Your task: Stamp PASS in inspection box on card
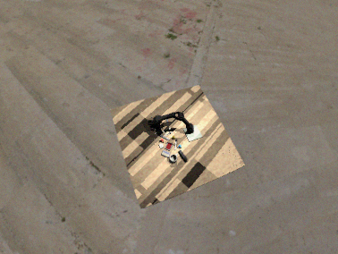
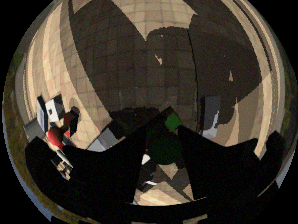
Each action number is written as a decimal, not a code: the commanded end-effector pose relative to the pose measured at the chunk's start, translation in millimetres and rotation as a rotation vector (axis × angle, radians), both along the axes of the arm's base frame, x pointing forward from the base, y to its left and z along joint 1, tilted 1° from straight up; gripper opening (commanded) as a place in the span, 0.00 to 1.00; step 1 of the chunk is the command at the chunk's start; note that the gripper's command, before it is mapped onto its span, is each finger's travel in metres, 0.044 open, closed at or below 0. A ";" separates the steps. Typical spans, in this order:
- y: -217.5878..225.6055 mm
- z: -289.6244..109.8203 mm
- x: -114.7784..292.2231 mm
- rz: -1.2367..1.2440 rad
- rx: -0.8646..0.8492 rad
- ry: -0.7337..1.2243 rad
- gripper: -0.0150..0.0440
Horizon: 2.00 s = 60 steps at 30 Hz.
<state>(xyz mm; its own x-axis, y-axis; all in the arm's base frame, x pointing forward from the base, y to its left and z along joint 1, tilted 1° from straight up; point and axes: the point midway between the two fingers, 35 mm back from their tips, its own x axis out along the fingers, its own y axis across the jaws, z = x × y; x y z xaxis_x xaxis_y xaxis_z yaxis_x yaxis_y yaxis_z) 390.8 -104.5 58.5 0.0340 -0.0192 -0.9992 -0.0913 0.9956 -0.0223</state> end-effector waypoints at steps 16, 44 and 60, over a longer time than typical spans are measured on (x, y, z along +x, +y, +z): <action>-0.1 2.5 0.3 0.000 0.000 -0.001 0.25; -0.3 16.2 1.1 0.000 0.002 -0.001 0.25; -0.3 24.1 1.2 0.000 0.003 -0.001 0.25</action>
